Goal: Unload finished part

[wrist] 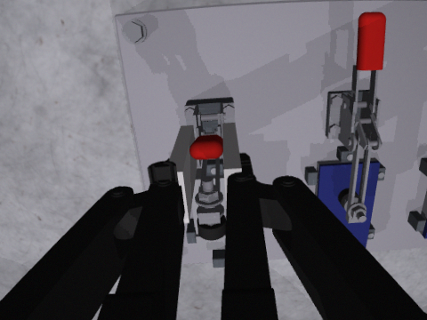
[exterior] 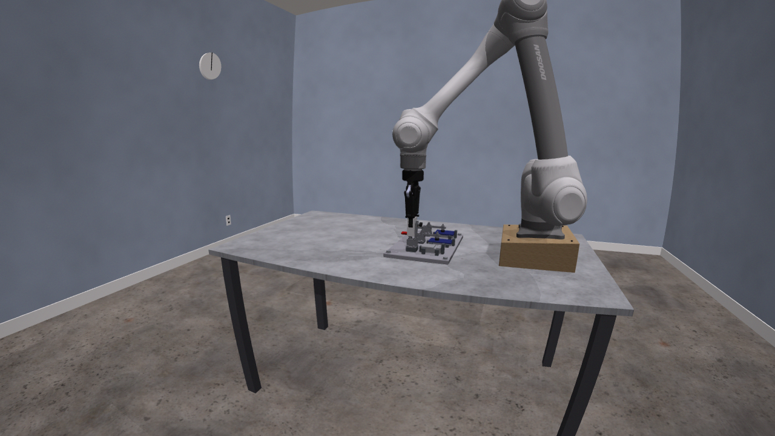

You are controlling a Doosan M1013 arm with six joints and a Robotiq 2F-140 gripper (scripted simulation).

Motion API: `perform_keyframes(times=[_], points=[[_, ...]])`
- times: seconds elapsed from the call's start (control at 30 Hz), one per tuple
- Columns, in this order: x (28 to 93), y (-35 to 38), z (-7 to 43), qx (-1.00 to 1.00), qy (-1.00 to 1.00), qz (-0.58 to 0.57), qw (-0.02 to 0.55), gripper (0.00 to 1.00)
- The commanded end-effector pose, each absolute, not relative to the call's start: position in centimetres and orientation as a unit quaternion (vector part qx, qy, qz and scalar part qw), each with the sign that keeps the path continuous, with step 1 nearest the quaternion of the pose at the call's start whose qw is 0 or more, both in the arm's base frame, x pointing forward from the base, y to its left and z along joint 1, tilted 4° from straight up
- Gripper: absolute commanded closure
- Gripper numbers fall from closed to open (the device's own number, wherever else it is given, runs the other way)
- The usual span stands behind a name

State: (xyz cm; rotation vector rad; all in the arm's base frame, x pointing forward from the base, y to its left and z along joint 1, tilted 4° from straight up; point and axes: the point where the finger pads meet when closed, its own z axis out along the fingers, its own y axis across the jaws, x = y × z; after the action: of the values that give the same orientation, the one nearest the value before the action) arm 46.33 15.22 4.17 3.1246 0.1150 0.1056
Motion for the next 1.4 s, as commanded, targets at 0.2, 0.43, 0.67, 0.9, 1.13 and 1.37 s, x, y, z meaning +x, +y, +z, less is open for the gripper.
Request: perform_keyframes(times=[0.2,0.43,0.67,0.9,1.13,1.37], points=[[46.1,15.0,4.1,0.999,0.036,0.034,0.008,0.72],[46.2,15.0,4.2,0.999,0.036,0.035,0.008,0.72],[46.3,15.1,4.2,0.999,0.036,0.036,0.008,0.72],[46.4,15.1,4.2,0.999,0.036,0.037,0.008,0.72],[46.4,15.1,4.5,0.999,0.036,0.037,0.008,0.72],[46.3,15.1,6.0,0.999,0.036,0.037,0.008,0.72]])
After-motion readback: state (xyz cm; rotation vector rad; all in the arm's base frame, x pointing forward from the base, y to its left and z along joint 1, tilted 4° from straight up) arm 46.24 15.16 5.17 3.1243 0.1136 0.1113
